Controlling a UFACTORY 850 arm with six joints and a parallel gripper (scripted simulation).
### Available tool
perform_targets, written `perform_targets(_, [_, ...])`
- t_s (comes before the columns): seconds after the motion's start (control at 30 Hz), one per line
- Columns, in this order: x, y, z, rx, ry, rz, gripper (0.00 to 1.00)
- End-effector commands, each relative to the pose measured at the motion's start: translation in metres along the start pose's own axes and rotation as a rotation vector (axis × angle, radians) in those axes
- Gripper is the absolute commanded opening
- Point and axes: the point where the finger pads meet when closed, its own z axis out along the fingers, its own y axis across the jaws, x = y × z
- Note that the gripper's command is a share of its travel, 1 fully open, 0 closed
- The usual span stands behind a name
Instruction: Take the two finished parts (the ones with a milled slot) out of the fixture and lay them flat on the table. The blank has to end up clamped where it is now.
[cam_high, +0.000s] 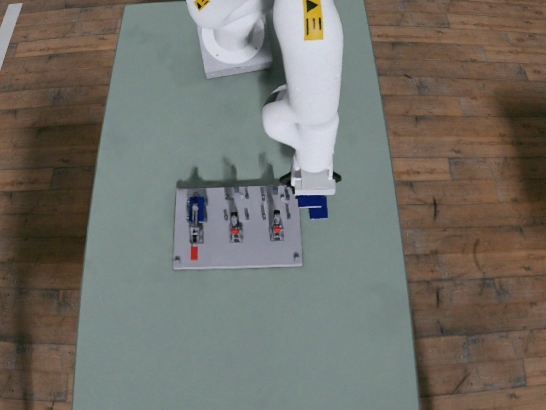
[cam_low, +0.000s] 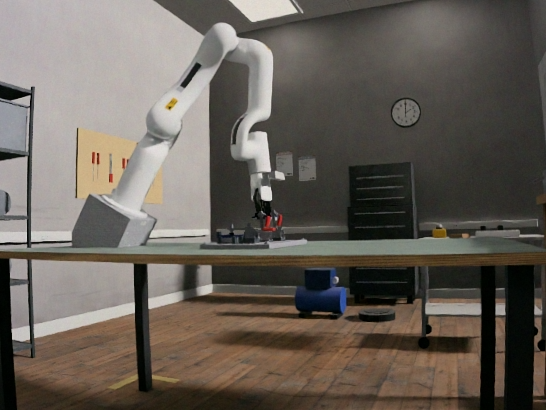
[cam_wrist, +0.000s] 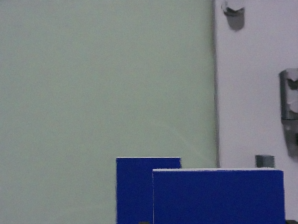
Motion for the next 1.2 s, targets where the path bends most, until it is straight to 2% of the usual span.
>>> perform_targets(0.0, [0.001,-0.012,0.000,-0.008,-0.002,0.000,0.00])
perform_targets(0.57, [0.001,-0.034,0.000,-0.008,-0.002,0.000,0.00])
perform_targets(1.17, [0.001,-0.038,0.000,-0.008,-0.002,0.000,0.00])
